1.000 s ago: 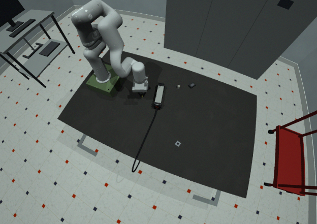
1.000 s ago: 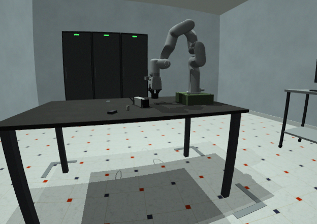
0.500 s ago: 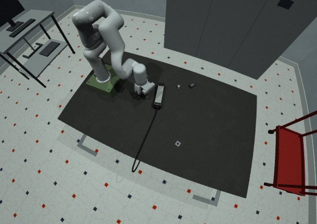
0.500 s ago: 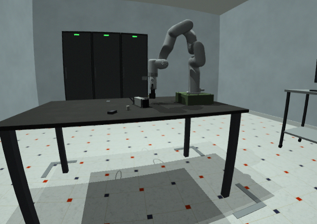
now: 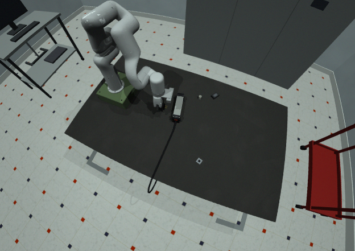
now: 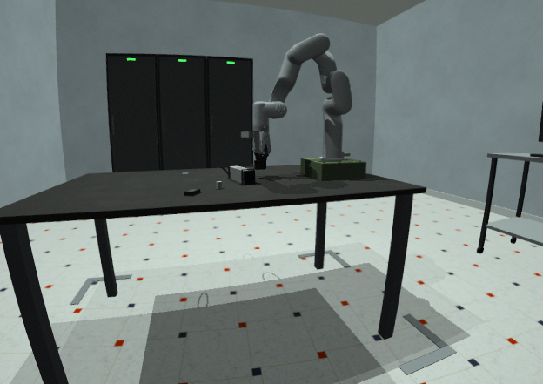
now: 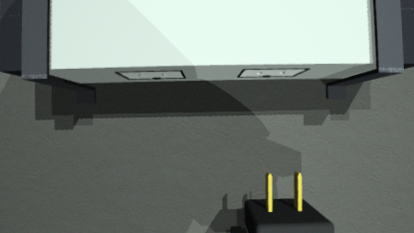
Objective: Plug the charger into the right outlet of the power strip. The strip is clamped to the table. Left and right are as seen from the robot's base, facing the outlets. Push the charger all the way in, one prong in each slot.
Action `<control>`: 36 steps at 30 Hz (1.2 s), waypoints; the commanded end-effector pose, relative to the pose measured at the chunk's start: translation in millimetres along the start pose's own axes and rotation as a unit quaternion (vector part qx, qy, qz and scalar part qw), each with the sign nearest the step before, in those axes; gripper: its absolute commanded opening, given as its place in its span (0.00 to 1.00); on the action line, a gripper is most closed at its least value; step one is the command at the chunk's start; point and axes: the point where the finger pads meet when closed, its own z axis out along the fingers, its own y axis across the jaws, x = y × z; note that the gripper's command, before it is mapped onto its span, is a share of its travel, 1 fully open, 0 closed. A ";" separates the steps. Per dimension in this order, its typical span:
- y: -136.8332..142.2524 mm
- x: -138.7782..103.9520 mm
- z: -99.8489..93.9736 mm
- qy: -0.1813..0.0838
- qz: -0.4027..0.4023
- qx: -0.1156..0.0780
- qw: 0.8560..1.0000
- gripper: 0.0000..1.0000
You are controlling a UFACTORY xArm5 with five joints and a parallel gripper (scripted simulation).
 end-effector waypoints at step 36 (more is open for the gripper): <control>1.0 2.3 19.1 0.003 -0.002 -0.001 1.000 0.00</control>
